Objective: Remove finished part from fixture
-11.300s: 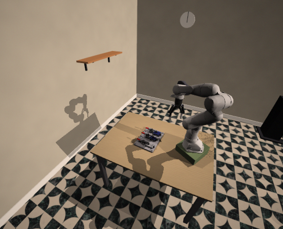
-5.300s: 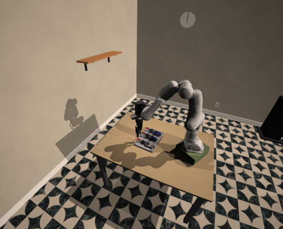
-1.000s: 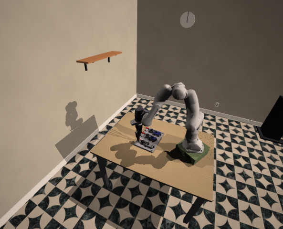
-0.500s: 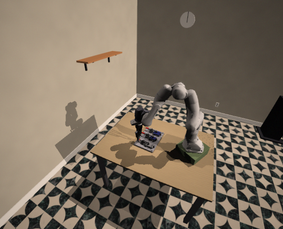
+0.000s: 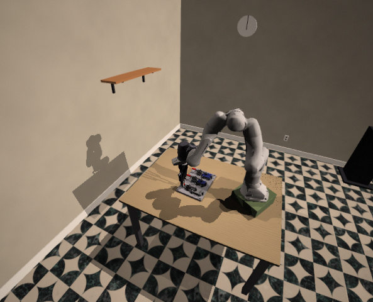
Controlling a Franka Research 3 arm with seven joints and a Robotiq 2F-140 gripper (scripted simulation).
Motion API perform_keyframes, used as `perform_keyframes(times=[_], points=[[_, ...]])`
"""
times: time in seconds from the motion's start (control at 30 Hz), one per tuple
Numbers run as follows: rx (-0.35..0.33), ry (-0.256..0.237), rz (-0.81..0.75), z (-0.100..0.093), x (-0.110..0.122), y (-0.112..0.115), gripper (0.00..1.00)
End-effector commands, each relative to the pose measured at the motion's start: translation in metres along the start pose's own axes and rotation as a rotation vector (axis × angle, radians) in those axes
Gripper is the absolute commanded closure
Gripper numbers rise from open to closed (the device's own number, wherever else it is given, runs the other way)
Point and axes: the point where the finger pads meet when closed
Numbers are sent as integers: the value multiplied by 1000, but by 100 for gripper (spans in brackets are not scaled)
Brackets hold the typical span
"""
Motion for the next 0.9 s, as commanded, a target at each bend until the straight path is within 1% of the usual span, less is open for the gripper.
perform_keyframes(times=[0.0,0.87], points=[[2,-1,3,0,0,-1,100],[2,-1,3,-5,0,1,100]])
Point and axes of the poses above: the point where the finger pads meet when closed, its own z axis out along the fingers, its own x axis across the jaws, y = z × x, and after that the axes turned 8 degrees about z, right-handed
